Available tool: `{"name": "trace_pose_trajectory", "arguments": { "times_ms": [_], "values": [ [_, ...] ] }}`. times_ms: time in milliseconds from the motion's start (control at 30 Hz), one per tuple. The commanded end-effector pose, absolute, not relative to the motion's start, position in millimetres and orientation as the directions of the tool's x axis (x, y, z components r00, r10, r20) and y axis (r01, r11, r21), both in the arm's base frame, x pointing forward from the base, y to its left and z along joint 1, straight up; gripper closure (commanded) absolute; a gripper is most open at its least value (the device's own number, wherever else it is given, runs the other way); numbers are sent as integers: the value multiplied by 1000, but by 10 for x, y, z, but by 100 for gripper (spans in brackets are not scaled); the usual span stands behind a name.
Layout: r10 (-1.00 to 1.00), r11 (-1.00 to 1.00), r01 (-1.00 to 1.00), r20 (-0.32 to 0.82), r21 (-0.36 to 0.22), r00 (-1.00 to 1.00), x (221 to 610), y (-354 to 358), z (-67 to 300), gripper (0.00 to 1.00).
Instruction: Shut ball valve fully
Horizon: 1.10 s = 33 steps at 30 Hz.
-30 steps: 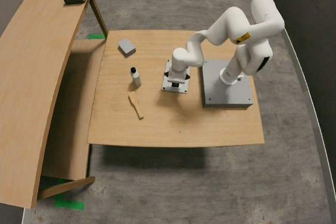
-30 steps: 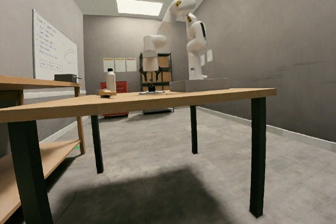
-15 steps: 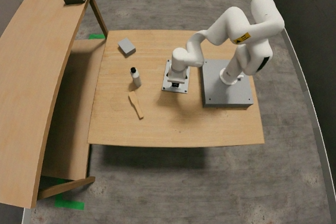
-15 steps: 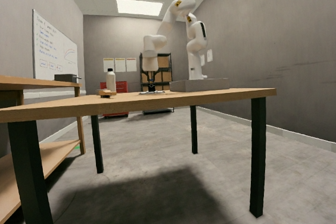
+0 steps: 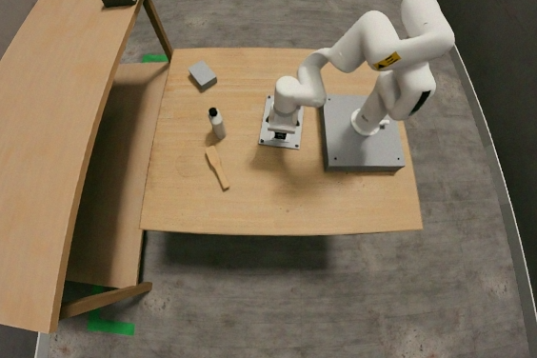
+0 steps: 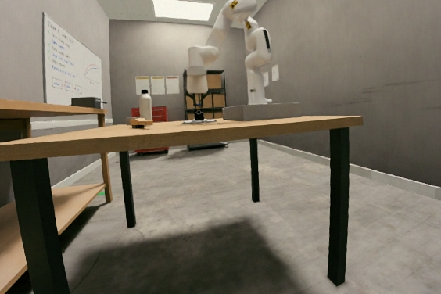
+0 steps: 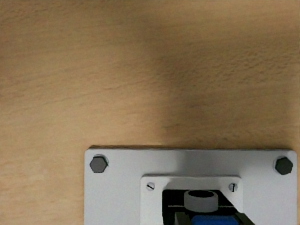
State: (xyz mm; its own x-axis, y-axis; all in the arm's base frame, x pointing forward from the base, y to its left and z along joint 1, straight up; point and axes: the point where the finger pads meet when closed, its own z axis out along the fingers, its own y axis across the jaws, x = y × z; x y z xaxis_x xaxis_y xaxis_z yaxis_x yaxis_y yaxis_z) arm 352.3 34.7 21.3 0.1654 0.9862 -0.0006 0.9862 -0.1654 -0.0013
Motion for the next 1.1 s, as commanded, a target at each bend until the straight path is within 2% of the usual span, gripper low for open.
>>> {"name": "trace_pose_trajectory", "arguments": {
  "times_ms": [0,600,1067],
  "values": [
    [986,-165,986,-1,-2,165,3518,349,213,100],
    [985,-170,985,-1,-2,170,3522,348,213,100],
    [964,-266,964,-1,-2,266,3597,328,213,100]
  ]
}}
